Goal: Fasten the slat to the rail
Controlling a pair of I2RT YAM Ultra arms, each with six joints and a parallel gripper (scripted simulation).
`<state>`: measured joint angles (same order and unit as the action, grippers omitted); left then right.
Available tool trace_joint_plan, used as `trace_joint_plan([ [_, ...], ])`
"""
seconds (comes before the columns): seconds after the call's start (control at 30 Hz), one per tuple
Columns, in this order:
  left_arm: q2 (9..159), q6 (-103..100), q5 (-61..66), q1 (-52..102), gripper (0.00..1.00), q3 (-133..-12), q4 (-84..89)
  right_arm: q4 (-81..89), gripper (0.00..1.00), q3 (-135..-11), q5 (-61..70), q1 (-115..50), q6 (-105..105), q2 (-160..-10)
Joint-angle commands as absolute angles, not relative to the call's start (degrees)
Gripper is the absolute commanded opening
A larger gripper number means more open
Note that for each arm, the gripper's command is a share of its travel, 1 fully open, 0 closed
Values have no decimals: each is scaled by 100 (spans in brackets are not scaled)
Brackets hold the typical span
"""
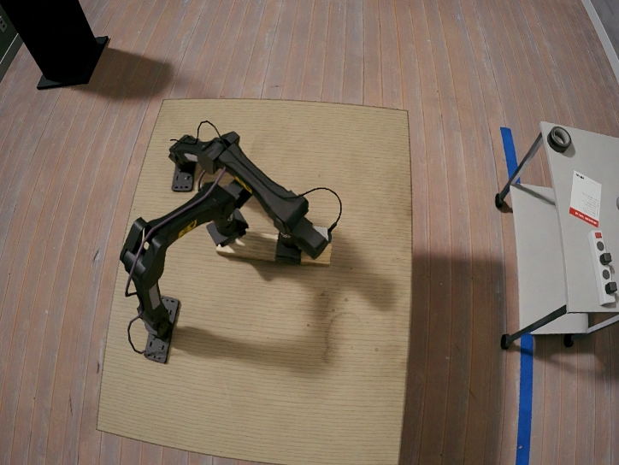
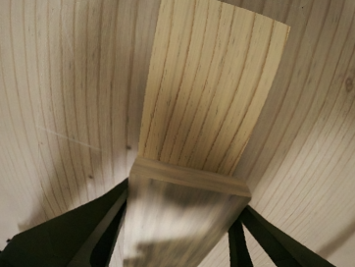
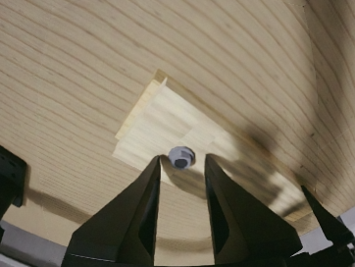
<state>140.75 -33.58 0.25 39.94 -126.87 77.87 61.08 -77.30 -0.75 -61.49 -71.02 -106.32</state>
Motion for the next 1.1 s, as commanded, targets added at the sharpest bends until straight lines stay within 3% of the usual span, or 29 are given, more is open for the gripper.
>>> trace_joint_plan([
  [0.0, 14019, -3357, 25, 3993, 72, -12713, 7784, 6206, 34, -7824, 0, -6150, -7148, -10552],
  [1.07, 14019, -3357, 25, 3993, 72, -12713, 7784, 6057, 34, -7719, 0, -6150, -7148, -10598],
])
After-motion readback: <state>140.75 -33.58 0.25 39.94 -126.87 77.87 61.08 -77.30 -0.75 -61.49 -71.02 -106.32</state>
